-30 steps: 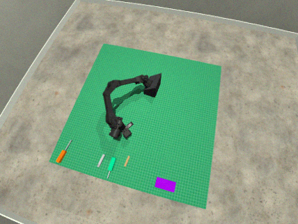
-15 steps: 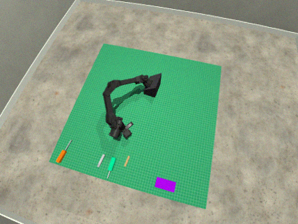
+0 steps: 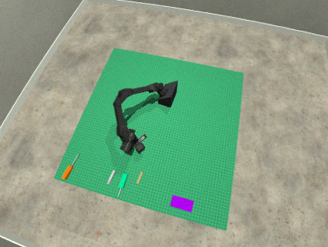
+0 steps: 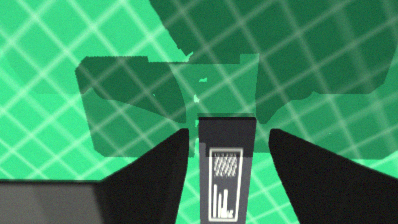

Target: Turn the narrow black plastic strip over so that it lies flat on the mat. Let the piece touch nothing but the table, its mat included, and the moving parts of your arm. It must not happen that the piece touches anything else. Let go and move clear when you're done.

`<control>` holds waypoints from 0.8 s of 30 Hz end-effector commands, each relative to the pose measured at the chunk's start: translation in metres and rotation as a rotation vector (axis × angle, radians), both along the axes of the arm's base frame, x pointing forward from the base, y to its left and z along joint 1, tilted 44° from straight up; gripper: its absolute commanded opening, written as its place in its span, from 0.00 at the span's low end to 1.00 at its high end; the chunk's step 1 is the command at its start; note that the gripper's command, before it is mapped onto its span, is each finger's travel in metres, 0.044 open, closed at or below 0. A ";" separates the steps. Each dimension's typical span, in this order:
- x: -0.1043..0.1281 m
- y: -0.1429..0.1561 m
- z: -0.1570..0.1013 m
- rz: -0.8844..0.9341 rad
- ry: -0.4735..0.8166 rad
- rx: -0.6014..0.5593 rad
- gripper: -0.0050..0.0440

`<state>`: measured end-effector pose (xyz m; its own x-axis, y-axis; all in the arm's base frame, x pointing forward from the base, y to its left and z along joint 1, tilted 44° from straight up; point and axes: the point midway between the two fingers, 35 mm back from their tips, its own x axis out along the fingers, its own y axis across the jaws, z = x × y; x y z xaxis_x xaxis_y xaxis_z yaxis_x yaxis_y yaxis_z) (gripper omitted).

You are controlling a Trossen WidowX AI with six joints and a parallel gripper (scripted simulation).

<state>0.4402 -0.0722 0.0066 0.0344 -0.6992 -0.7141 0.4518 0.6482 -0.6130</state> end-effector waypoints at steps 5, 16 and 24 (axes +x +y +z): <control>0.002 -0.002 0.002 0.003 -0.009 -0.002 0.54; 0.002 -0.004 0.001 0.003 -0.008 -0.002 0.54; 0.002 -0.004 0.000 0.003 -0.009 -0.002 0.54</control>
